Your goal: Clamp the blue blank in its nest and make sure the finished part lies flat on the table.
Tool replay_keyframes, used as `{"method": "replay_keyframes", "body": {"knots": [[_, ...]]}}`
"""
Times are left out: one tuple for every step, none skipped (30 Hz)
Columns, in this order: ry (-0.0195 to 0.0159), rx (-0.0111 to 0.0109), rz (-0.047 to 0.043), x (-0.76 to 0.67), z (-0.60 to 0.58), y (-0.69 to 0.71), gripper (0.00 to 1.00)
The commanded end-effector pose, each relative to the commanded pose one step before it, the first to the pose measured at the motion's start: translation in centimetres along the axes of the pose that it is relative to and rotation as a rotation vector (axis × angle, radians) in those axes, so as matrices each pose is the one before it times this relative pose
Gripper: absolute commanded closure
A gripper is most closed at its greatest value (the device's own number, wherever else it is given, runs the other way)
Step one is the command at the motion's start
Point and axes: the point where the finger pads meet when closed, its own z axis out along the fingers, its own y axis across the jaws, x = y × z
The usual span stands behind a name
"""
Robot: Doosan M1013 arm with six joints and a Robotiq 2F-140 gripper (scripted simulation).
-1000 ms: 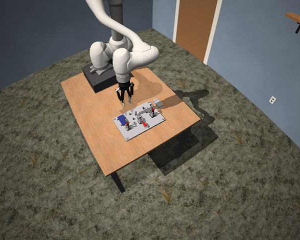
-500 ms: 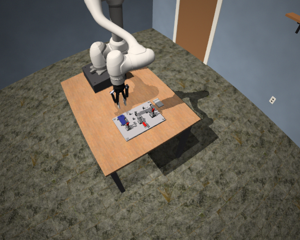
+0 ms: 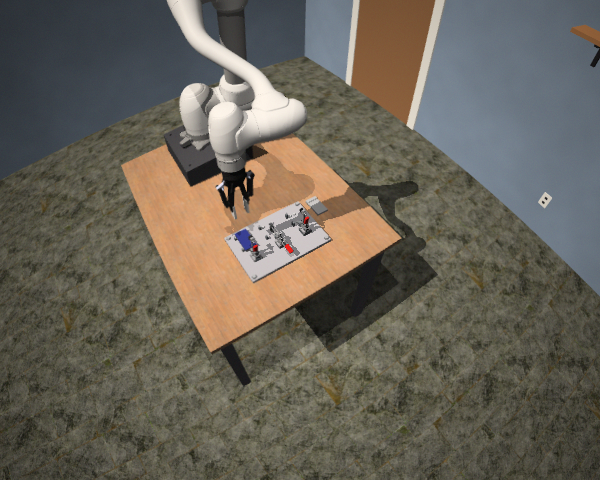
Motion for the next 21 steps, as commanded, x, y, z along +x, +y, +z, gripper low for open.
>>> {"method": "replay_keyframes", "body": {"knots": [[0.00012,0.00015,-0.00002,-0.001,-0.01,-0.003,0.72],[0.0,0.0,0.0,0.0,0.0,0.0,0.72],[0.0,0.0,0.0,0.0,0.0,0.0,0.72],[0.0,0.0,0.0,0.0,0.0,0.0,0.72],[0.0,0.0,0.0,0.0,0.0,0.0,0.72],[0.0,0.0,0.0,0.0,0.0,0.0,0.72],[0.0,0.0,0.0,0.0,0.0,0.0,0.72],[0.0,0.0,0.0,0.0,0.017,0.0,0.72],[0.0,0.0,0.0,0.0,0.108,0.0,0.72],[0.0,0.0,0.0,-0.001,0.252,0.0,0.72],[0.0,0.0,0.0,0.0,0.41,0.0,0.72],[0.0,0.0,0.0,0.0,0.0,0.0,0.72],[0.0,0.0,0.0,0.0,0.0,0.0,0.72],[0.0,0.0,0.0,0.0,0.556,0.0,0.72],[0.0,0.0,0.0,0.0,0.668,0.0,0.72],[0.0,0.0,0.0,0.0,0.733,0.0,0.72],[0.0,0.0,0.0,0.0,0.744,0.0,0.72],[0.0,0.0,0.0,0.0,0.706,0.0,0.72],[0.0,0.0,0.0,0.0,0.62,0.0,0.72],[0.0,0.0,0.0,0.0,0.501,0.0,0.72],[0.0,0.0,0.0,0.0,0.36,0.0,0.72]]}}
